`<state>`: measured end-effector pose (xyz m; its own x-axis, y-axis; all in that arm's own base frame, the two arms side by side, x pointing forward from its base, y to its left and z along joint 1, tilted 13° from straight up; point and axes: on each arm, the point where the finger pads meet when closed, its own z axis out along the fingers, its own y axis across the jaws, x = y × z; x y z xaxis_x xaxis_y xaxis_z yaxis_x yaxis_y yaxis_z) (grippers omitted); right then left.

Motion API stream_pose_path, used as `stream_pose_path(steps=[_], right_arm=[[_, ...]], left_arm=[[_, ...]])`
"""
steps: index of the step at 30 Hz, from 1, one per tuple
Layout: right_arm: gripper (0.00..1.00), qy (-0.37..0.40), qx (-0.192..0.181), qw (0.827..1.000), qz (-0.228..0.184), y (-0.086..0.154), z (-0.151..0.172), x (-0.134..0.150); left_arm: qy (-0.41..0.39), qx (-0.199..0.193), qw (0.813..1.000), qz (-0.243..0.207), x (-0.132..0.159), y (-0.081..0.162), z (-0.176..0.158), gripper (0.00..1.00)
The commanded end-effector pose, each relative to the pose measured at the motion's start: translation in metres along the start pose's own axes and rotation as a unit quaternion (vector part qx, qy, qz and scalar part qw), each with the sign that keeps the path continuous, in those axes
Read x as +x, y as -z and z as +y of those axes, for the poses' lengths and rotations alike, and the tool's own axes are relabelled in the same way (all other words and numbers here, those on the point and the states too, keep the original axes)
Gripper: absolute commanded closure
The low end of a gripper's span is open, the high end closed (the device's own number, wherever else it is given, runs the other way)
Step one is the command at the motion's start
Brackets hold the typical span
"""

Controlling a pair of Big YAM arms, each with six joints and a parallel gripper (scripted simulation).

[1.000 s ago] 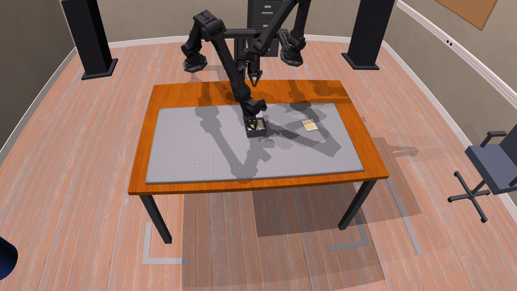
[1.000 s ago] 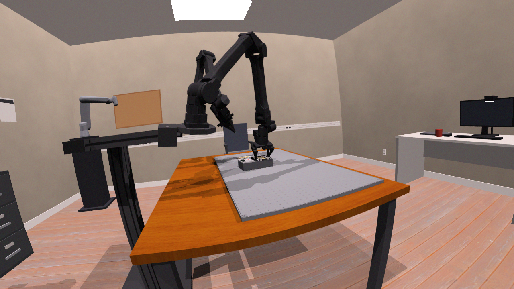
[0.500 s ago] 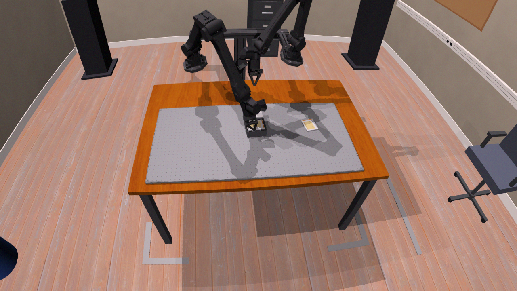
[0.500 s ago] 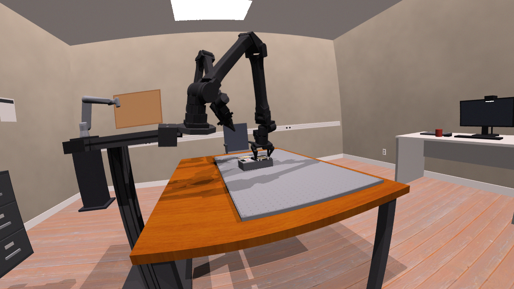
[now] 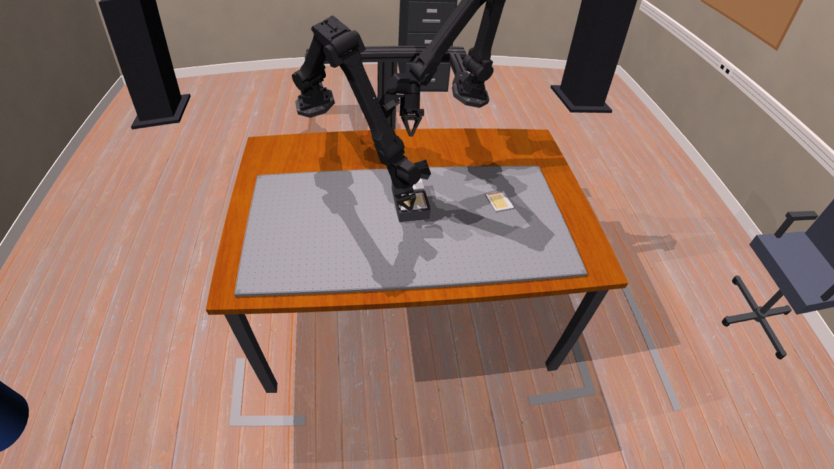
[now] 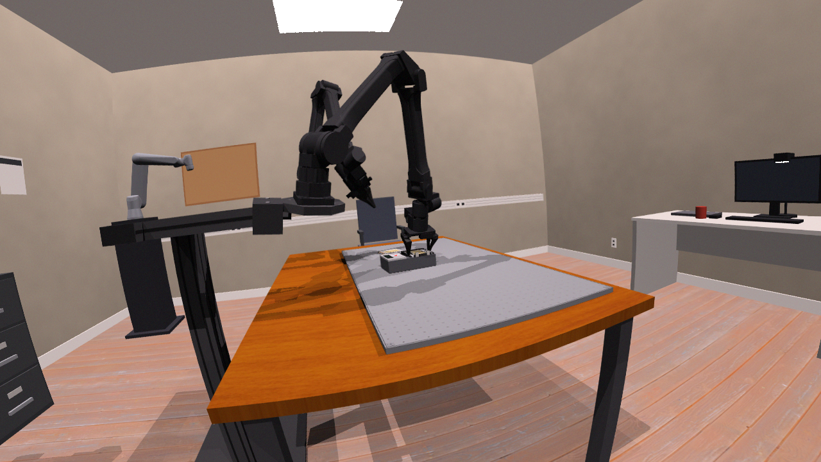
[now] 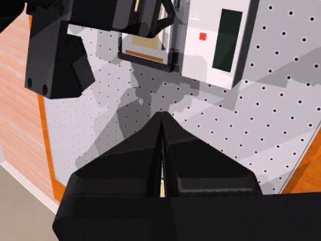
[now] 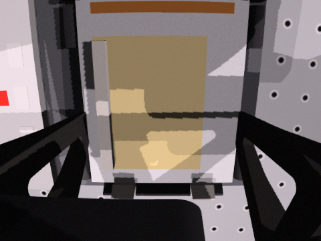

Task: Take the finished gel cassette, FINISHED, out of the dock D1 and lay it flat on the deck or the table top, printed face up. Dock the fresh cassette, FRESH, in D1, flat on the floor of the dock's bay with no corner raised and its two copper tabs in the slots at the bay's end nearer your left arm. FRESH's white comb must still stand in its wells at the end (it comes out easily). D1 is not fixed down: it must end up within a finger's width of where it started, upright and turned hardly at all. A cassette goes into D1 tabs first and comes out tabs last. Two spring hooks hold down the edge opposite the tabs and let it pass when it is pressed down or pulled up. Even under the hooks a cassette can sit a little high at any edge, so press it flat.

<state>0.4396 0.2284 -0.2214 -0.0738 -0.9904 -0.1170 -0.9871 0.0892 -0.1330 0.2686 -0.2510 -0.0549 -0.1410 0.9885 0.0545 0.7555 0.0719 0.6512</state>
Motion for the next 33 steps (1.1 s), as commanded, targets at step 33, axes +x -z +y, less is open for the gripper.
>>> stream_pose_path(steps=[33], right_arm=[[1.0,0.001,0.004,1.0,-0.005,0.002,-0.003,-0.004]], left_arm=[[0.016,-0.01,1.0,-0.021,-0.031,0.032,0.03,1.0]])
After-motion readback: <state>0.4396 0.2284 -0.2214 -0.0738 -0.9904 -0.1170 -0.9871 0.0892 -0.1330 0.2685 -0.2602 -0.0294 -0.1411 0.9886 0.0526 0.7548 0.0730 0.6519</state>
